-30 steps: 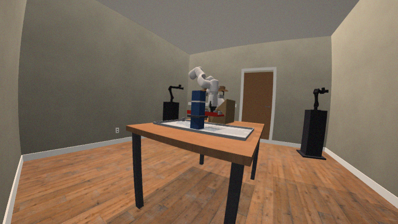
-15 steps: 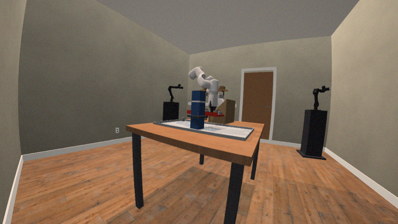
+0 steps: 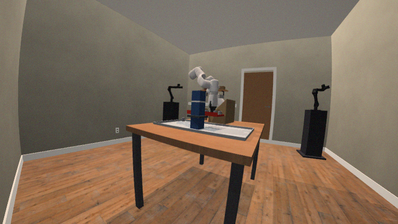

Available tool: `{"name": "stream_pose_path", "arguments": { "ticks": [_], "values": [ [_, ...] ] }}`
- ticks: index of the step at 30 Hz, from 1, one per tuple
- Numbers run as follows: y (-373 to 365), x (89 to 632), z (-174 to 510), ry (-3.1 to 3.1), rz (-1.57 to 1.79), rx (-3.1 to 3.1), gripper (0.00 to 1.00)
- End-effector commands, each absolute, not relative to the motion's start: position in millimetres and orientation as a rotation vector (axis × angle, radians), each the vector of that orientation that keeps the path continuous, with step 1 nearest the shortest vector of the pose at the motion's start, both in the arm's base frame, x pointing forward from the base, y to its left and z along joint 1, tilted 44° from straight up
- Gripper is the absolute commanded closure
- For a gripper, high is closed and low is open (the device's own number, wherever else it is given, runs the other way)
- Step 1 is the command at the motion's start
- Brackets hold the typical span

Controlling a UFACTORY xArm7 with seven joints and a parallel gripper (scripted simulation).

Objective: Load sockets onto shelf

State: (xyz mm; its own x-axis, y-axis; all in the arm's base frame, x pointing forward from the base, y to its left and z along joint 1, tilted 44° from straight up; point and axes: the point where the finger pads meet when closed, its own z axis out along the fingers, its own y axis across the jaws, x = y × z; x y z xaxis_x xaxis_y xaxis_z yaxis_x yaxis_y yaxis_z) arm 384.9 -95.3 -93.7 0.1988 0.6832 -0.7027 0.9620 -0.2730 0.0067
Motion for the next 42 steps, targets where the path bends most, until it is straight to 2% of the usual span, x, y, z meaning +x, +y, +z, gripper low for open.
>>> {"name": "stream_pose_path", "arguments": {
  "ticks": [1, 42],
  "values": [
    [-93.0, 387.2, -92.5, 1.532, -0.821, 2.030, 1.00],
    [-72.9, 392.6, -71.3, 1.532, -0.821, 2.030, 1.00]
  ]
}}
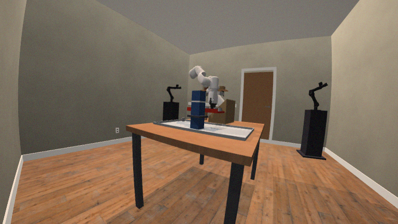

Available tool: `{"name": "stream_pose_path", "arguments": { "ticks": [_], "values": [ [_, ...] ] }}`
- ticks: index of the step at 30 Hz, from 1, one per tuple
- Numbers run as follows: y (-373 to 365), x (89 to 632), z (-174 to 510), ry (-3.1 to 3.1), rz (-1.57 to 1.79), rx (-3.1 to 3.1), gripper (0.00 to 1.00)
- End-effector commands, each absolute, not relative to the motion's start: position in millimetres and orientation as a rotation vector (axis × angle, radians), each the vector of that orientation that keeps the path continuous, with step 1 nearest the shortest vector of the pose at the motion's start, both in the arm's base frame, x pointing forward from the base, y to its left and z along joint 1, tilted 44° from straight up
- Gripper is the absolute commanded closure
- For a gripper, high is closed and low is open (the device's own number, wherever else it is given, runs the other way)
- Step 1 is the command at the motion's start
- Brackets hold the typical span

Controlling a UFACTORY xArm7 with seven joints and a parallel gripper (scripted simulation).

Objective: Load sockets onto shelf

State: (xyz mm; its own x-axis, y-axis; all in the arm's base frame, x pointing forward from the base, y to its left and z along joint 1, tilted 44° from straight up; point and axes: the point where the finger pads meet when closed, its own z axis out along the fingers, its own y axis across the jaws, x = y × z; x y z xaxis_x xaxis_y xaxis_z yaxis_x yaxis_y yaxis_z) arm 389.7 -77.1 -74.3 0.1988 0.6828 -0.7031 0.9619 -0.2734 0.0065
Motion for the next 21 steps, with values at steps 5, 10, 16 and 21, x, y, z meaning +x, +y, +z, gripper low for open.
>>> {"name": "stream_pose_path", "arguments": {
  "ticks": [5, 10, 16, 21],
  "values": [
    [-68.7, 393.7, -66.9, 1.532, -0.821, 2.030, 1.00],
    [-64.7, 394.8, -62.6, 1.532, -0.821, 2.030, 1.00],
    [-61.8, 395.6, -59.5, 1.532, -0.821, 2.030, 1.00],
    [-58.5, 396.5, -56.1, 1.532, -0.821, 2.030, 1.00]
  ]
}}
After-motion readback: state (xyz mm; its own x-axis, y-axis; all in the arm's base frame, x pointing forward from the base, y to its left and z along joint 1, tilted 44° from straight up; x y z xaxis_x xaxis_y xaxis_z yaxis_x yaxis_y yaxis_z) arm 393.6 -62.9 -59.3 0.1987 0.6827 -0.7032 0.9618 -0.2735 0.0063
